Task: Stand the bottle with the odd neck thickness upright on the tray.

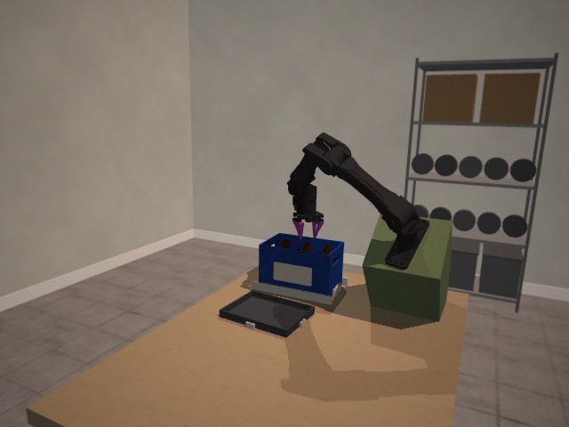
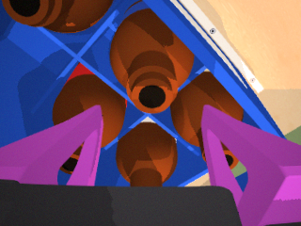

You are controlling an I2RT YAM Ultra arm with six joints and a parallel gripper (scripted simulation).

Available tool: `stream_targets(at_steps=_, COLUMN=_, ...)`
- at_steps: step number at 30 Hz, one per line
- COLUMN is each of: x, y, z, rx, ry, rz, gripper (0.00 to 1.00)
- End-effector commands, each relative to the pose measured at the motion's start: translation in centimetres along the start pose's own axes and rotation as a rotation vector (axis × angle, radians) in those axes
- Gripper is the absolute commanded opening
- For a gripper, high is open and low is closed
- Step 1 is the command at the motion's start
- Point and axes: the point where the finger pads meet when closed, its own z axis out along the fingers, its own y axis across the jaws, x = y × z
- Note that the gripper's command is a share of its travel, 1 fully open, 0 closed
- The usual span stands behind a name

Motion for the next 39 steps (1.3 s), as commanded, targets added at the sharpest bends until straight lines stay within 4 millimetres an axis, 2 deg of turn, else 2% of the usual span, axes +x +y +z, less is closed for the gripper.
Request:
stream_targets(at_steps=1, x=-0.51, y=0.05, z=-0.58, rx=-0.011, ry=-0.024, rz=0.004, gripper=0.61)
stream_targets(at_steps=14, x=-1.16, y=0.45, z=-1.12, rx=-0.014, ry=-0.039, rz=-0.005, gripper=0.61)
stream_targets(at_steps=39, x=-1.18, y=0.54, z=-1.25, rx=-0.015, ry=-0.041, rz=-0.007, gripper=0.61)
